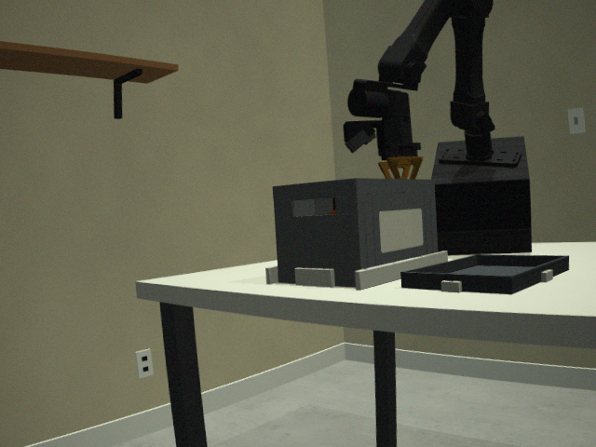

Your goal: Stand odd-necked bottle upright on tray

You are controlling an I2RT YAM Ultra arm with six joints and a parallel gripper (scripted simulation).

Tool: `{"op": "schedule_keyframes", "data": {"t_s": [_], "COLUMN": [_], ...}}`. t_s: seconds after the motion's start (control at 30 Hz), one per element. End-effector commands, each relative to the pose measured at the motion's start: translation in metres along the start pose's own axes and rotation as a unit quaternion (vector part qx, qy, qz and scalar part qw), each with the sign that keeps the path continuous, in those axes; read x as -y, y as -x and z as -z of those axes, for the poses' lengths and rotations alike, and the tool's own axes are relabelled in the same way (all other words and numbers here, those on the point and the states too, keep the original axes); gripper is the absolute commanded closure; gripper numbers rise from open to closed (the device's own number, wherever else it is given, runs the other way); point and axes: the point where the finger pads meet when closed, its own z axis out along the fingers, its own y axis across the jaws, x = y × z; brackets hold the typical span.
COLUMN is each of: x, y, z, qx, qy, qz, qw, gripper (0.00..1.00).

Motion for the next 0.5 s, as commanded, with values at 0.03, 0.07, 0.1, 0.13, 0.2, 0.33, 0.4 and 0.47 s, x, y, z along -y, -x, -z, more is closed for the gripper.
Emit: {"op": "schedule_keyframes", "data": {"t_s": [0.03,0.07,0.1,0.13,0.2,0.33,0.4,0.47], "x": [0.0,0.0,0.0,0.0,0.0,0.0,-0.002,-0.004], "y": [0.002,0.002,0.002,0.002,0.002,0.003,0.006,0.011], "z": [0.0,0.0,0.0,0.0,0.0,0.004,0.009,0.014], "qx": [0.008,0.008,0.008,0.008,0.008,0.01,0.014,0.021], "qy": [-0.002,-0.002,-0.002,-0.002,-0.002,-0.001,0.0,0.002], "qz": [0.001,0.001,0.001,0.001,0.001,0.001,0.001,0.004], "qw": [1.0,1.0,1.0,1.0,1.0,1.0,1.0,1.0], "gripper": [0.39,0.39,0.39,0.39,0.39,0.39,0.39,0.39]}}
